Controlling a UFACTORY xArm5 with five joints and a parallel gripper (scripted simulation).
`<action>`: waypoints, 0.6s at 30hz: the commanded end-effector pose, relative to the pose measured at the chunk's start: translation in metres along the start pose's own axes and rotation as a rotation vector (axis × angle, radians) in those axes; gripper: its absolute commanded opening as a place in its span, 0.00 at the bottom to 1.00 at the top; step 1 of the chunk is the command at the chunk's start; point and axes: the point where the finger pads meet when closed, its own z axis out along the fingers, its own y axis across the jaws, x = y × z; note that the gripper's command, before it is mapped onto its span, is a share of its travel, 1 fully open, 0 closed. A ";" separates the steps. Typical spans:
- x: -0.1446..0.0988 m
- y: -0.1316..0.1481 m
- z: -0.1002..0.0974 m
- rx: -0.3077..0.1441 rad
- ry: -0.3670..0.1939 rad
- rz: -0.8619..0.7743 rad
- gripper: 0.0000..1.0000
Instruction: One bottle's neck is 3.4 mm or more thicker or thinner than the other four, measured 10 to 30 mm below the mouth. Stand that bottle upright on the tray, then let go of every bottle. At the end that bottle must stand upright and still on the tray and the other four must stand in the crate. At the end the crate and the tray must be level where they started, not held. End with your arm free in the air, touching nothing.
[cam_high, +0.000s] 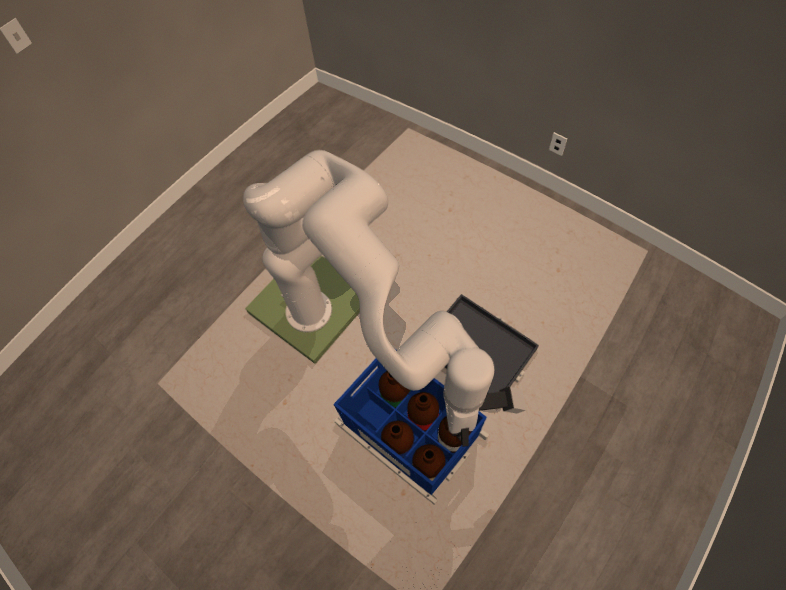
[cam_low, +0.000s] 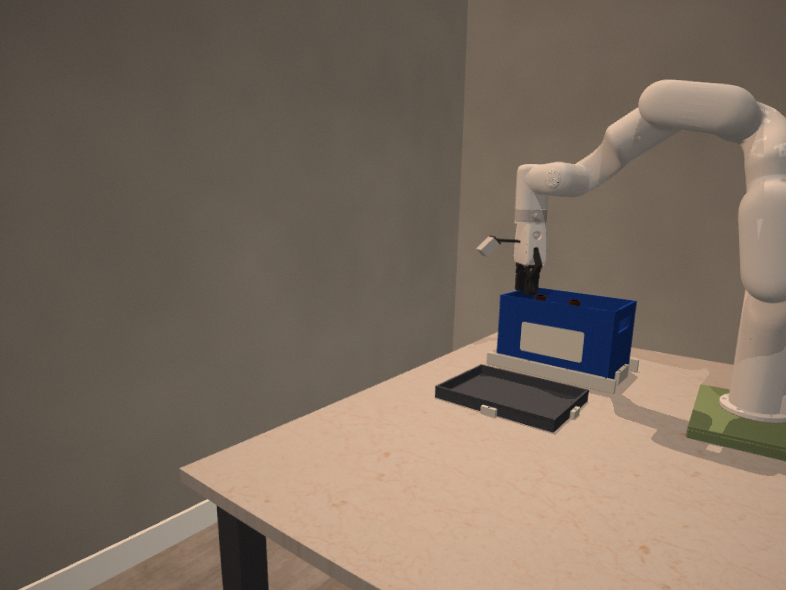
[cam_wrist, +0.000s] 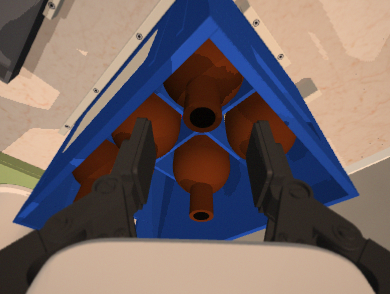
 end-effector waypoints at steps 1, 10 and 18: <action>0.001 0.001 -0.012 -0.002 0.002 0.000 0.65; 0.000 0.001 -0.037 -0.002 0.002 0.000 0.65; 0.000 0.001 -0.044 -0.002 0.002 0.000 0.65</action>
